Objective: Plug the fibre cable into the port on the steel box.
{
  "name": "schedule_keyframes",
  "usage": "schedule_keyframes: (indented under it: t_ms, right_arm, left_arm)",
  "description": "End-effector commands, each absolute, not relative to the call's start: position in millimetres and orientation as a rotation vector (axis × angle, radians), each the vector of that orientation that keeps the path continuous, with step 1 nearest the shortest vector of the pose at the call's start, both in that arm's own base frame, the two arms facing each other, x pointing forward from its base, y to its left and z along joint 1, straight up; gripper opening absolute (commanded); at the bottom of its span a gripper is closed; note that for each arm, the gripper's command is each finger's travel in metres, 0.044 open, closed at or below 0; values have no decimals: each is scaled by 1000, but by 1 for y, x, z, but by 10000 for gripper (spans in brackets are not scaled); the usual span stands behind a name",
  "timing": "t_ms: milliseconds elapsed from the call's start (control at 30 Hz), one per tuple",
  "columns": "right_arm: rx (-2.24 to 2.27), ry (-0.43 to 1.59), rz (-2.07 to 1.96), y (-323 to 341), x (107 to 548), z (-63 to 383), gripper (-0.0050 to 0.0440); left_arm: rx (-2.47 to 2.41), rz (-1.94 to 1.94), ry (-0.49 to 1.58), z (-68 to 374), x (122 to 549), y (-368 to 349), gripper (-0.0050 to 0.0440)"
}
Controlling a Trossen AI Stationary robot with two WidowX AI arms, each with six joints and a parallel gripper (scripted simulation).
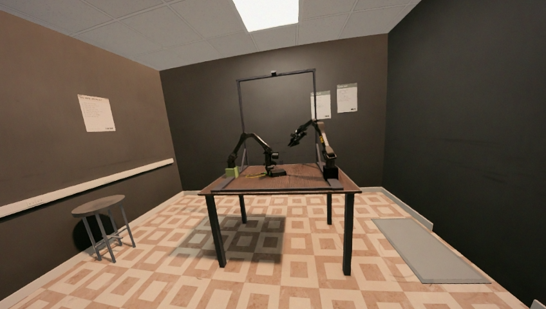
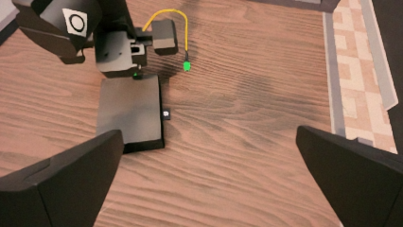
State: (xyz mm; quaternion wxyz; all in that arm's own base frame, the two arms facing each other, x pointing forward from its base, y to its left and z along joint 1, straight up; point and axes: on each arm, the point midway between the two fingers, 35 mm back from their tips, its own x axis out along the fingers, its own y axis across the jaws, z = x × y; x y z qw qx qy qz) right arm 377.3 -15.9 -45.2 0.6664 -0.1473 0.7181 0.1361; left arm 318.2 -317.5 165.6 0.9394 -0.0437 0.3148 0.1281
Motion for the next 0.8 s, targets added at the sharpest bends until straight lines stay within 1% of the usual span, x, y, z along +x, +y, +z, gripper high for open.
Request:
schedule_keyframes:
  t_ms: [0, 67, 100, 300, 367, 667, 733, 767]
  right_arm:
    - [-338, 1586, 302, -16, 384, -36, 72]
    - [-338, 1586, 302, -16, 384, -36, 120]
    - [-338, 1586, 302, -16, 384, -36, 126]
    - [-338, 1586, 302, -16, 384, -36, 126]
    - [-344, 1562, 299, -16, 390, -25, 126]
    - [-343, 1561, 299, -14, 390, 0, 126]
    - [-343, 1561, 299, -14, 390, 0, 126]
    - [-343, 1561, 298, -14, 390, 0, 136]
  left_arm:
    - [-113, 254, 632, 176, 318, -318, 440]
    - [-113, 254, 632, 176, 318, -318, 440]
    - [-113, 254, 632, 176, 318, -318, 440]
    - [-113, 254, 632, 176, 318, -318, 440]
    - [-113, 254, 632, 176, 318, -318, 440]
    - [-113, 254, 632, 176, 318, -318, 440]
    - [-113, 254, 632, 176, 318, -318, 440]
    - [-113, 254, 632, 176, 318, -318, 440]
